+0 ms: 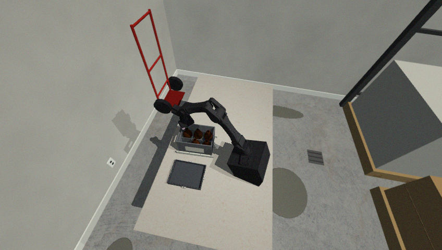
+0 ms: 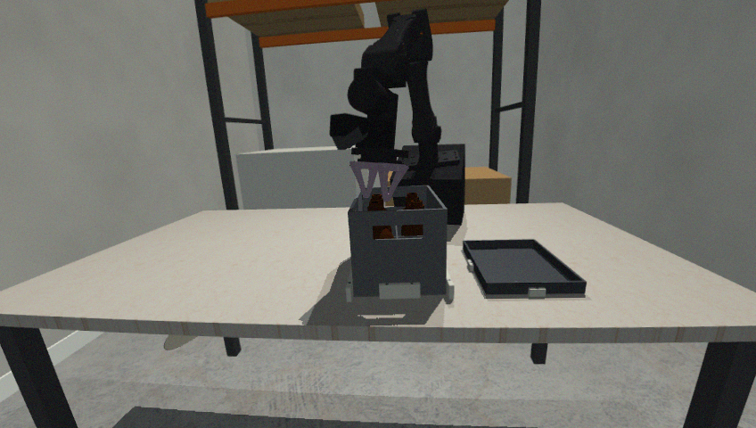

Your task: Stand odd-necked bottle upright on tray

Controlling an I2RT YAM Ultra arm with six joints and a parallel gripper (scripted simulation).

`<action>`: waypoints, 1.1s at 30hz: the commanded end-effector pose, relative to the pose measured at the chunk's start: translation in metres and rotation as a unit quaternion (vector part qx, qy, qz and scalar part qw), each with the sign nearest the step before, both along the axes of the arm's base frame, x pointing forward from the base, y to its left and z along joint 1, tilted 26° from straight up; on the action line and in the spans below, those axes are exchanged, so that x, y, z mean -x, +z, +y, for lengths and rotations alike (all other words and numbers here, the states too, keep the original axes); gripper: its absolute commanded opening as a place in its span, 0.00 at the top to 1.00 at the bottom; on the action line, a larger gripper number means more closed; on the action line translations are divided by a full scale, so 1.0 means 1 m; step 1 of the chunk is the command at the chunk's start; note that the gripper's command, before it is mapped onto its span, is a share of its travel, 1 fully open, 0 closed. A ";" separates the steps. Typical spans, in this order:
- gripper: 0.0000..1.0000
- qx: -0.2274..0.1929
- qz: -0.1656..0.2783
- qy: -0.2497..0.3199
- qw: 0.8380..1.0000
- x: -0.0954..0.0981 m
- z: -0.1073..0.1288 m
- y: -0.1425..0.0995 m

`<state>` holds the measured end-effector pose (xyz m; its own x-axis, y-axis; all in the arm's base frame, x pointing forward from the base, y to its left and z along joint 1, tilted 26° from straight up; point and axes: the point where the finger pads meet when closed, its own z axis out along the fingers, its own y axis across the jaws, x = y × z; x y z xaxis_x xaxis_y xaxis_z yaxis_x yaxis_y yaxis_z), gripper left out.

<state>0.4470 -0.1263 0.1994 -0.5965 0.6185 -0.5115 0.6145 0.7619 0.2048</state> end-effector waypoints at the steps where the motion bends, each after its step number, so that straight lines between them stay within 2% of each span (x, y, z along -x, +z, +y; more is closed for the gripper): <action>1: 0.39 0.011 -0.028 0.000 1.000 -0.005 0.000 0.016; 2: 0.39 0.012 -0.030 0.000 0.999 -0.008 -0.001 0.016; 5: 0.39 0.006 -0.007 0.000 1.000 -0.006 0.000 -0.006; 7: 0.39 0.006 -0.007 0.000 1.000 -0.006 0.000 -0.006; 8: 0.39 0.012 -0.032 0.000 0.999 -0.013 -0.002 0.014; 9: 0.39 0.013 -0.035 0.000 0.999 -0.012 -0.001 0.016; 18: 0.39 0.007 -0.014 0.000 1.000 -0.009 0.000 -0.004; 25: 0.39 0.010 -0.024 0.000 1.000 -0.010 -0.001 0.006; 33: 0.39 0.010 -0.024 0.000 1.000 -0.010 -0.001 0.006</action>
